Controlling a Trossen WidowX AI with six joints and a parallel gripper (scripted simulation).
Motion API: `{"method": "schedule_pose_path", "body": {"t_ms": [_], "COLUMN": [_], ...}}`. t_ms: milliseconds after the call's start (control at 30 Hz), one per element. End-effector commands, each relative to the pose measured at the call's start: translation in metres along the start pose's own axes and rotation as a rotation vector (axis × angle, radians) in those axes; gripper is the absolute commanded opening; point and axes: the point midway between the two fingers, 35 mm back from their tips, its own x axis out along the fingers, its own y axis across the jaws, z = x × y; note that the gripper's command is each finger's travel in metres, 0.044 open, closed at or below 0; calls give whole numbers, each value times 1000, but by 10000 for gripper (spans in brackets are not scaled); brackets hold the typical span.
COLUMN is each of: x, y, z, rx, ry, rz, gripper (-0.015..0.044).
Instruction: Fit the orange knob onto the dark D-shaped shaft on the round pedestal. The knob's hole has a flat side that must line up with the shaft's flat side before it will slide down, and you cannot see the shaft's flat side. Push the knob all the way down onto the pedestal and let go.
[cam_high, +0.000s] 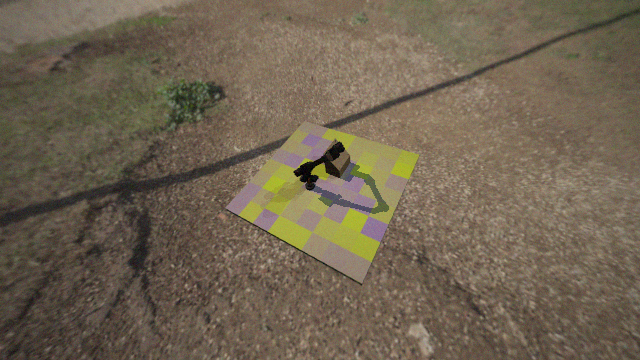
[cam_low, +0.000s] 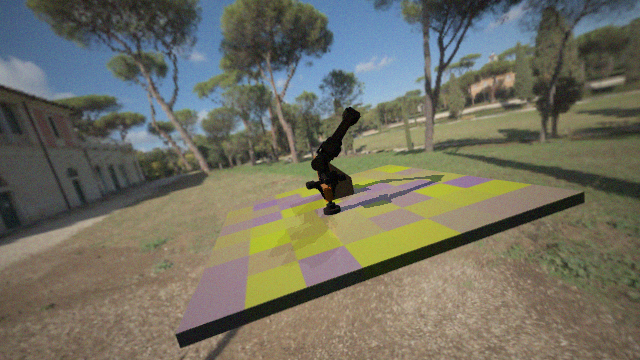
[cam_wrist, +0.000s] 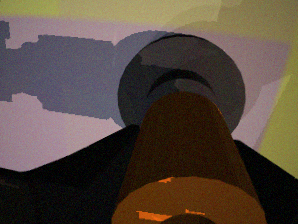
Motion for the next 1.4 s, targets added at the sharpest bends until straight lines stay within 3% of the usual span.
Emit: {"method": "schedule_pose_path", "body": {"t_ms": [0,267,500,1367], "x": [1,-5,-4,-3], "y": [0,0,1,0], "z": [-2,-2,0,-2], "rx": [2,-8,-208,-208], "ry": [0,0,0,0], "rz": [2,2,2,2], "gripper": [0,0,0,0]}}
